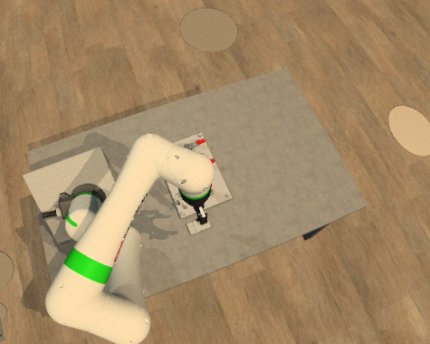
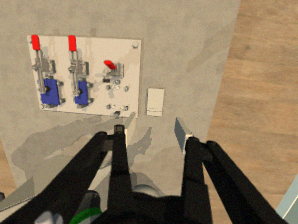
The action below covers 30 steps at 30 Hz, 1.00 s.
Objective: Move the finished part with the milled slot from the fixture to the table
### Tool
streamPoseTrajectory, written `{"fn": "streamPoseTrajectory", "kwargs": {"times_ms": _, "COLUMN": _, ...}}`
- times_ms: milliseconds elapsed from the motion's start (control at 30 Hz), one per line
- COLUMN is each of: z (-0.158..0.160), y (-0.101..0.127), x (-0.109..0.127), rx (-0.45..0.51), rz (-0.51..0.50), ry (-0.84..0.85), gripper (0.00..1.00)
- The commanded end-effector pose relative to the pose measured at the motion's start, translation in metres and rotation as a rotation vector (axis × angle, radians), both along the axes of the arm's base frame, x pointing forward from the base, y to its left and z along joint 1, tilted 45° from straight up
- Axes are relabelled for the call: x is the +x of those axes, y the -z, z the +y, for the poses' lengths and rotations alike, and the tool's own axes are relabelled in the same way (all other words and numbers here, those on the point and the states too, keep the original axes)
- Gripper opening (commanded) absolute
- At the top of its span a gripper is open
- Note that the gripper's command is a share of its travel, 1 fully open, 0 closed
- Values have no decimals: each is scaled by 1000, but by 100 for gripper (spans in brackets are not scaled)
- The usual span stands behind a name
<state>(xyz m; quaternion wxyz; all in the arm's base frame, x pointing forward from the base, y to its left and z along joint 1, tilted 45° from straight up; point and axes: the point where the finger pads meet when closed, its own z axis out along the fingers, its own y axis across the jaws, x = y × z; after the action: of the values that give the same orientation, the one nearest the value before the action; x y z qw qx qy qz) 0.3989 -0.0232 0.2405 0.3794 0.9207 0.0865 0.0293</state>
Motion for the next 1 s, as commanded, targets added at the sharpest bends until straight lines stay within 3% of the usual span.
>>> {"fn": "streamPoseTrajectory", "kwargs": {"times_ms": 0, "z": 0, "y": 0, "x": 0, "rx": 0, "rz": 0, "ry": 0, "gripper": 47}}
{"fn": "streamPoseTrajectory", "kwargs": {"times_ms": 967, "z": 0, "y": 0, "x": 0, "rx": 0, "rz": 0, "ry": 0, "gripper": 47}}
